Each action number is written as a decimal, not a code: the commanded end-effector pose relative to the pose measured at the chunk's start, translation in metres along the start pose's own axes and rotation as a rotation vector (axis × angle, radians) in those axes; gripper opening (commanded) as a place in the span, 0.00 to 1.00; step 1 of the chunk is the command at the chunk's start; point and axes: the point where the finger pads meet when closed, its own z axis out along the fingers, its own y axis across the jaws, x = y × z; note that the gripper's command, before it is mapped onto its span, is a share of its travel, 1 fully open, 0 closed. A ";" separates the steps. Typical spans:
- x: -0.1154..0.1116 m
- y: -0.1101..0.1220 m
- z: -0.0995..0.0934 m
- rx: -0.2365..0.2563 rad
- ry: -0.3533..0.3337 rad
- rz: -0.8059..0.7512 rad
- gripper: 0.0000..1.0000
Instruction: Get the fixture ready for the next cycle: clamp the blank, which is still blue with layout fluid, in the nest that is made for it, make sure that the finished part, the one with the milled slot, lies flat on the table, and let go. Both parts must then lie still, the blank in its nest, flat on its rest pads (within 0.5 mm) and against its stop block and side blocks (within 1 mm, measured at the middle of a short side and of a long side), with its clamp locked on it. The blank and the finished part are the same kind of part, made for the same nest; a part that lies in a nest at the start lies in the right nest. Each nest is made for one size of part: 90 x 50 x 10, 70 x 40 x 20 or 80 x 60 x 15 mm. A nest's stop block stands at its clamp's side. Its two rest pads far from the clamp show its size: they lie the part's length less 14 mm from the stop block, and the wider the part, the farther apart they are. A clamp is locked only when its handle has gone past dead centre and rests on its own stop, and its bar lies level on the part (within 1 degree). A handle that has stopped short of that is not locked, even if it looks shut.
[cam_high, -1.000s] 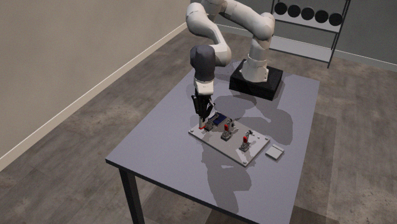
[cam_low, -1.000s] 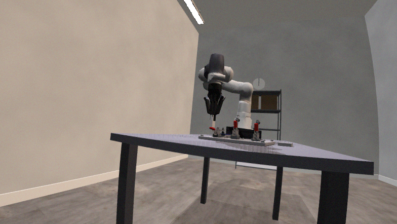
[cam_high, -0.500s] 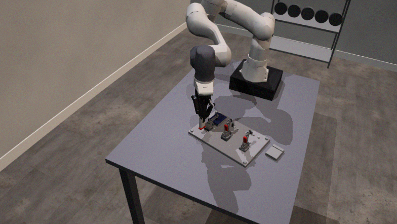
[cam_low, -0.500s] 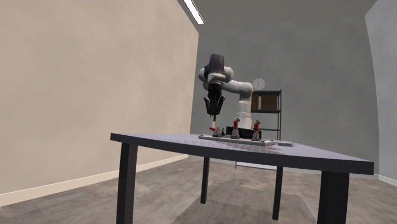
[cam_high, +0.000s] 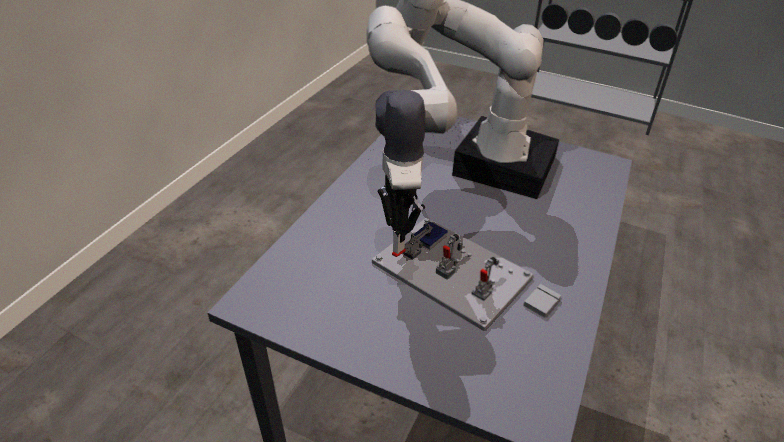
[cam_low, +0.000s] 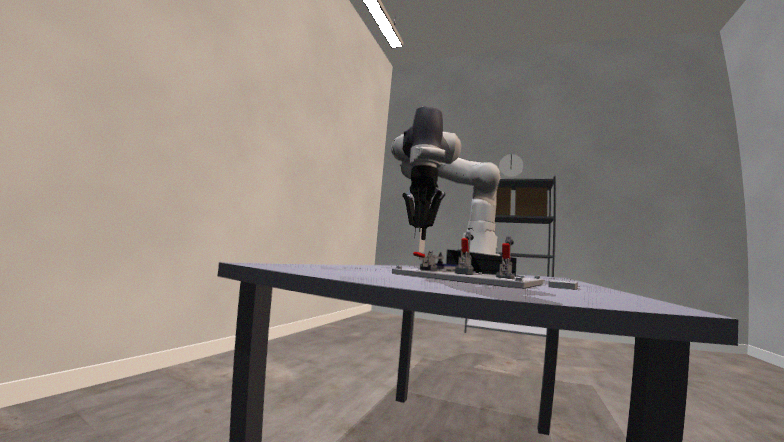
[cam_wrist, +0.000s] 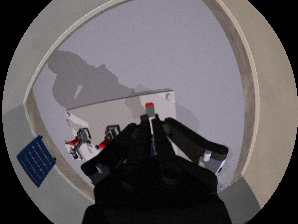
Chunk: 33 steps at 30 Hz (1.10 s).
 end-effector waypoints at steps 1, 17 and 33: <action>0.002 -0.001 0.001 0.001 0.003 0.004 0.00; 0.002 -0.001 0.003 0.001 0.003 0.004 0.00; 0.002 -0.001 0.004 0.001 0.003 0.004 0.00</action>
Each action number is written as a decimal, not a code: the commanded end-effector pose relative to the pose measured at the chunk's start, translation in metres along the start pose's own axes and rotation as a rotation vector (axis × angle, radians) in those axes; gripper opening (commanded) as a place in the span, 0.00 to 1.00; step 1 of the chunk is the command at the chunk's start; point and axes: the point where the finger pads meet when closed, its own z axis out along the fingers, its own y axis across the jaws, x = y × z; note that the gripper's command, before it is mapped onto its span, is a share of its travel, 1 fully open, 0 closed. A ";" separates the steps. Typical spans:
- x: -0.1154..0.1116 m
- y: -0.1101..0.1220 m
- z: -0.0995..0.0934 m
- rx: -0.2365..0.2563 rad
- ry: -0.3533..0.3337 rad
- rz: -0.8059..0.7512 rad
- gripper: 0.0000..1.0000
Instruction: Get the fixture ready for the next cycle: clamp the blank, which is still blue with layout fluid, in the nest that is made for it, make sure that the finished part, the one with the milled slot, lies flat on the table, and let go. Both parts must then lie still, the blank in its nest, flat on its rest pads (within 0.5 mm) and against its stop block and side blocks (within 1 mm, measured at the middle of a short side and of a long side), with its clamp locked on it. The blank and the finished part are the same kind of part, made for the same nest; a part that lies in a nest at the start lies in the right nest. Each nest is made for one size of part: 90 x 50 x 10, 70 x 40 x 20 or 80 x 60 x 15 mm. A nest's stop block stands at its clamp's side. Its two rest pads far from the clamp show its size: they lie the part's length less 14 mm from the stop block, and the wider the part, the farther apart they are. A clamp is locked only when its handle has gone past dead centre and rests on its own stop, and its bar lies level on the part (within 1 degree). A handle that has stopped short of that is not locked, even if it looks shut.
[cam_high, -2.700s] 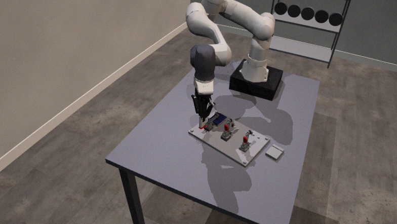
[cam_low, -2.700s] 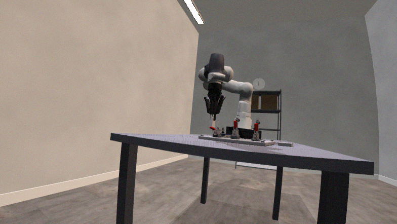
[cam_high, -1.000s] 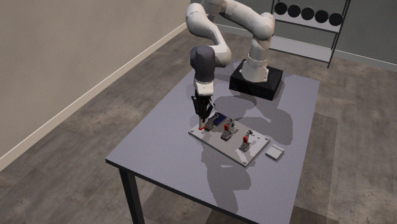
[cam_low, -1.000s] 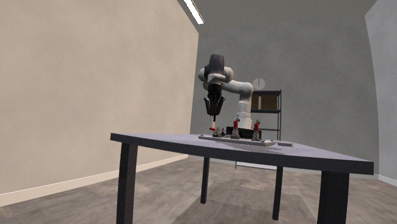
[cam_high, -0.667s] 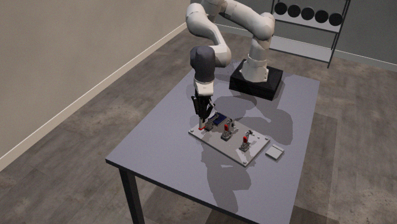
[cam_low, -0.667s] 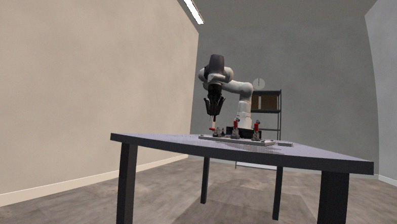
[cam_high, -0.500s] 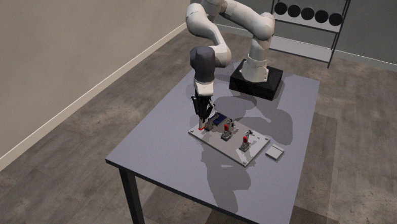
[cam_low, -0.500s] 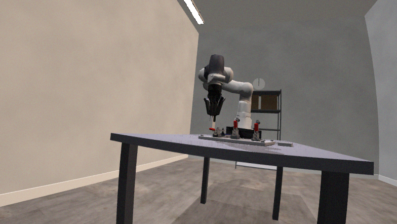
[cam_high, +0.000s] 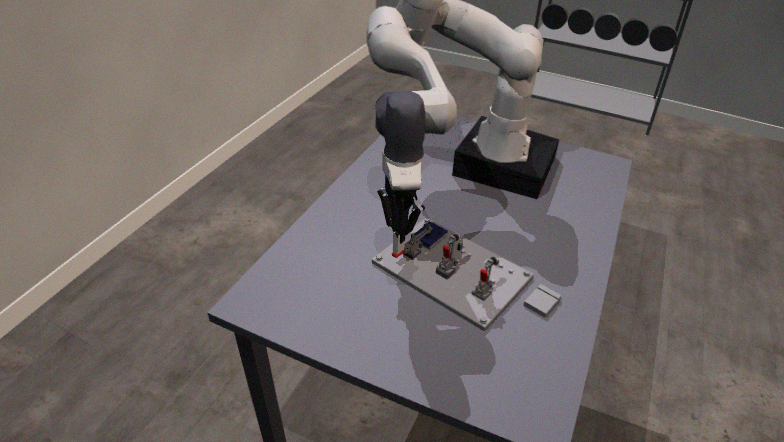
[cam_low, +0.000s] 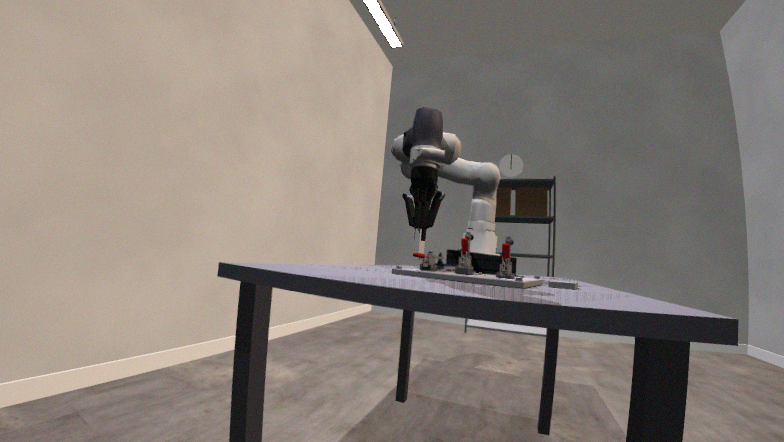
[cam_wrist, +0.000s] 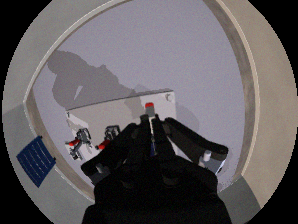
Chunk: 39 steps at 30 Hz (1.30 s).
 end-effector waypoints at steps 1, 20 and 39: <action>0.001 -0.001 0.002 0.001 0.002 0.005 0.00; 0.001 -0.001 0.005 0.001 0.002 0.005 0.00; 0.001 -0.001 0.007 0.001 0.002 0.005 0.00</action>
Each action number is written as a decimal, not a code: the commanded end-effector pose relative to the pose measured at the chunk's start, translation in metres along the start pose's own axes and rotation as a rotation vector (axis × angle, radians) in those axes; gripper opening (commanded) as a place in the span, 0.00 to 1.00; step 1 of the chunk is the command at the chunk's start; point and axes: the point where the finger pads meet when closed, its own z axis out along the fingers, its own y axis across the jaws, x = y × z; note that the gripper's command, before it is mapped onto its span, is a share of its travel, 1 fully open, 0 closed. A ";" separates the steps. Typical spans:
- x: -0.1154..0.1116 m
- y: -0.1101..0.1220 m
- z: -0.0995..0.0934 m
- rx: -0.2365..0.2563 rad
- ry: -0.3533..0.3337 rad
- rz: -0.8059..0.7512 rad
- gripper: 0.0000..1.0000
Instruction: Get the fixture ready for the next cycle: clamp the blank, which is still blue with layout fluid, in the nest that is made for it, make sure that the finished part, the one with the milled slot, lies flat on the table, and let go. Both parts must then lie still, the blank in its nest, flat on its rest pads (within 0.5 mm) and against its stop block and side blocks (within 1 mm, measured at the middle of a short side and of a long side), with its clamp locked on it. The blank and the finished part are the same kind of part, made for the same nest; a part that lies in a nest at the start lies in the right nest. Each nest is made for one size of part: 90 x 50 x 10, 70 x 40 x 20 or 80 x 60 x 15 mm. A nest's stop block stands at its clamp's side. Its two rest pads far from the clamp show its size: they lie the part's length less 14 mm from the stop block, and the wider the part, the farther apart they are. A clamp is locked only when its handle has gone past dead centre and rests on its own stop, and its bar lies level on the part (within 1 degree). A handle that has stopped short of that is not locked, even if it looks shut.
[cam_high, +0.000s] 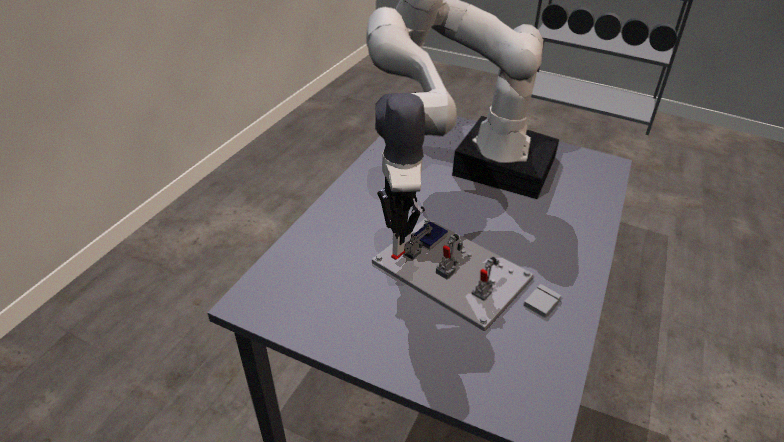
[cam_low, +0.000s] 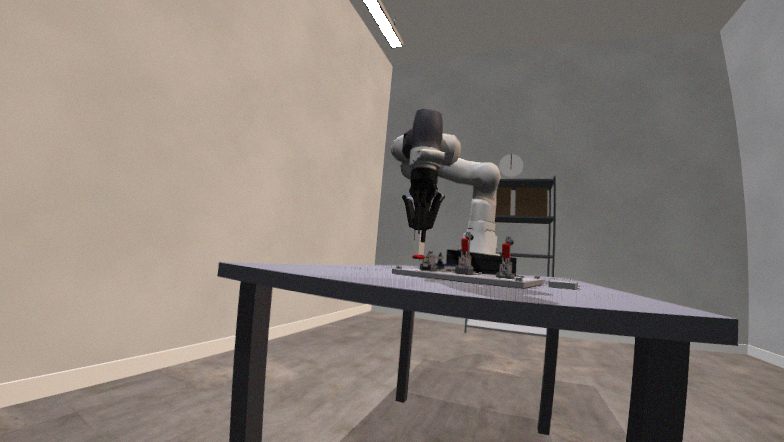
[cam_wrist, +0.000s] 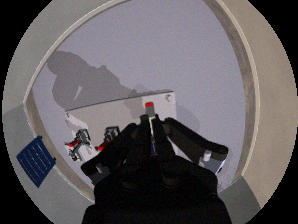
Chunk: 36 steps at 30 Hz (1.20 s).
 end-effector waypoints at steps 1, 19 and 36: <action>0.000 -0.001 0.003 0.001 0.000 0.005 0.00; 0.000 -0.001 -0.003 0.001 0.000 0.005 0.00; 0.000 -0.001 -0.051 0.001 0.000 0.005 0.00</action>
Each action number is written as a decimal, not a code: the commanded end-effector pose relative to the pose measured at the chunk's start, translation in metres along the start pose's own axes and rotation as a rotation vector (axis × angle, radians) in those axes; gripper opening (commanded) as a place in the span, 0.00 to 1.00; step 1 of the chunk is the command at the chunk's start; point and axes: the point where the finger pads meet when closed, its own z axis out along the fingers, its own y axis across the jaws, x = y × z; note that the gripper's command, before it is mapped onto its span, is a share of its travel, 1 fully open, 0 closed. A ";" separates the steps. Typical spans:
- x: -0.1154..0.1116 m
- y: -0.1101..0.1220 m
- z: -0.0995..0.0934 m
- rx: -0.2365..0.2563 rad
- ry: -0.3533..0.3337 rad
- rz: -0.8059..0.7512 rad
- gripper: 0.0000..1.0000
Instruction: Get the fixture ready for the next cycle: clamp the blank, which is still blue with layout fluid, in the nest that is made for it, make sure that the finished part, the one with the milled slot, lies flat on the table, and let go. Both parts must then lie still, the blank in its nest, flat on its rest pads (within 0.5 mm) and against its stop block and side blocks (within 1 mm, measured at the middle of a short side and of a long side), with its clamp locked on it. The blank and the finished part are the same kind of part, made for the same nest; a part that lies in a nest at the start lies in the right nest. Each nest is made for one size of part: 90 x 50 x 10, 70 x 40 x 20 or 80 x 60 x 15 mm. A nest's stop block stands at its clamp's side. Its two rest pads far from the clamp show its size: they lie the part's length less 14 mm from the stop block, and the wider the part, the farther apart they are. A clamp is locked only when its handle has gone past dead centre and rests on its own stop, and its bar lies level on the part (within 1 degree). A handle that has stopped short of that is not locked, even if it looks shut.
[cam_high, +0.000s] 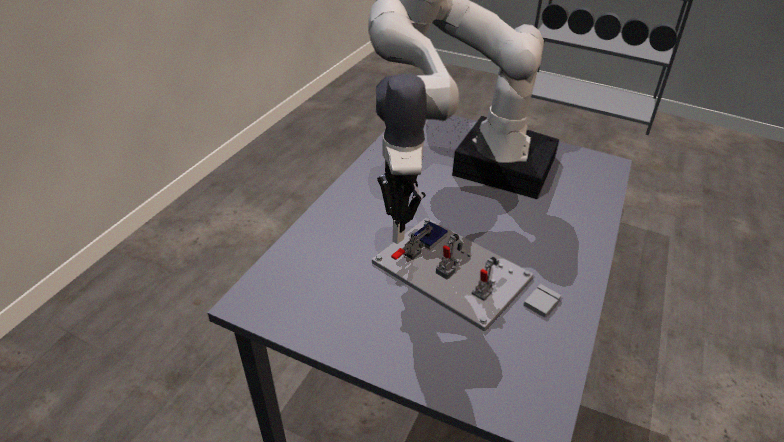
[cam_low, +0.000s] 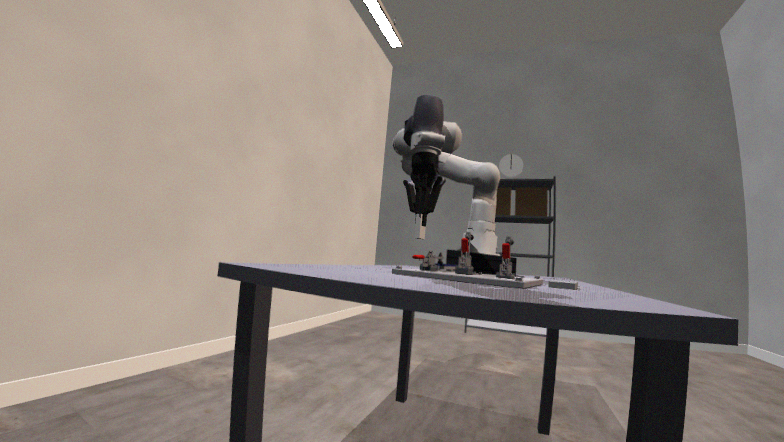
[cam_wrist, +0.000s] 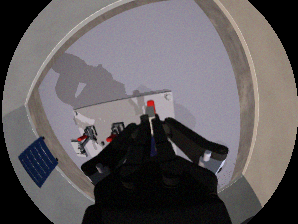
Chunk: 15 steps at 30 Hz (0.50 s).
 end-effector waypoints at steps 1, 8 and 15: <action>-0.004 0.001 -0.011 -0.004 -0.011 -0.007 0.00; -0.003 0.001 -0.024 -0.004 -0.011 -0.007 0.00; -0.003 0.001 -0.026 -0.004 -0.011 -0.007 0.00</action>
